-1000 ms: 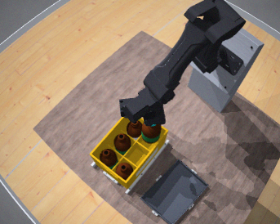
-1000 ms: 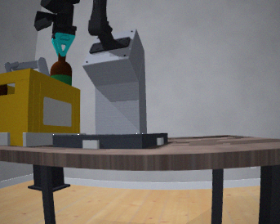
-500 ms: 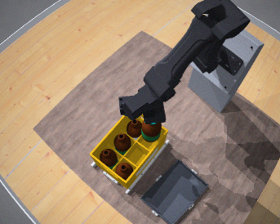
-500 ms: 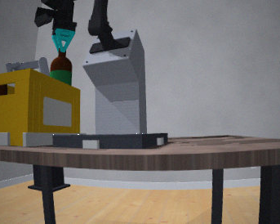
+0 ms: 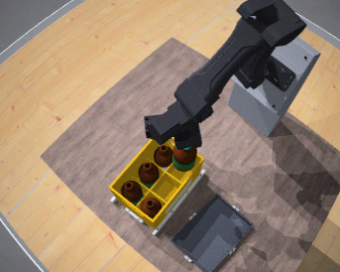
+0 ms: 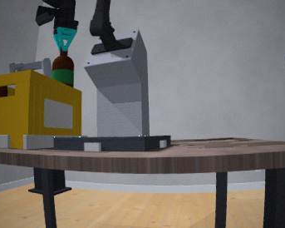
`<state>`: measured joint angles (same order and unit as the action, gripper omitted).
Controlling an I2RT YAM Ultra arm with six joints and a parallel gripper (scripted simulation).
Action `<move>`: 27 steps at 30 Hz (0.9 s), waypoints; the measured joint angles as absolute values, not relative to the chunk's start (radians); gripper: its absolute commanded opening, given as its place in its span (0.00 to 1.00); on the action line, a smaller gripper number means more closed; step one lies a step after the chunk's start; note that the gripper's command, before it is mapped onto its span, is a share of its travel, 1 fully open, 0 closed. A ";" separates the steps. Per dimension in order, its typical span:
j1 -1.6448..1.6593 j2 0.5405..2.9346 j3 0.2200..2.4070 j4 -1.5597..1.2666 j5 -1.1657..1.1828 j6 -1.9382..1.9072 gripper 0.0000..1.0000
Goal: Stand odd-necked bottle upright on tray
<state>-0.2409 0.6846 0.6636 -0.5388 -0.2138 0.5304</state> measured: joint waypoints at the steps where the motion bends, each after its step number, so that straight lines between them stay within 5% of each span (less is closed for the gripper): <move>1: -0.241 0.684 0.664 -0.540 -0.214 0.530 0.00; 27: -0.242 0.683 0.665 -0.548 -0.215 0.529 0.00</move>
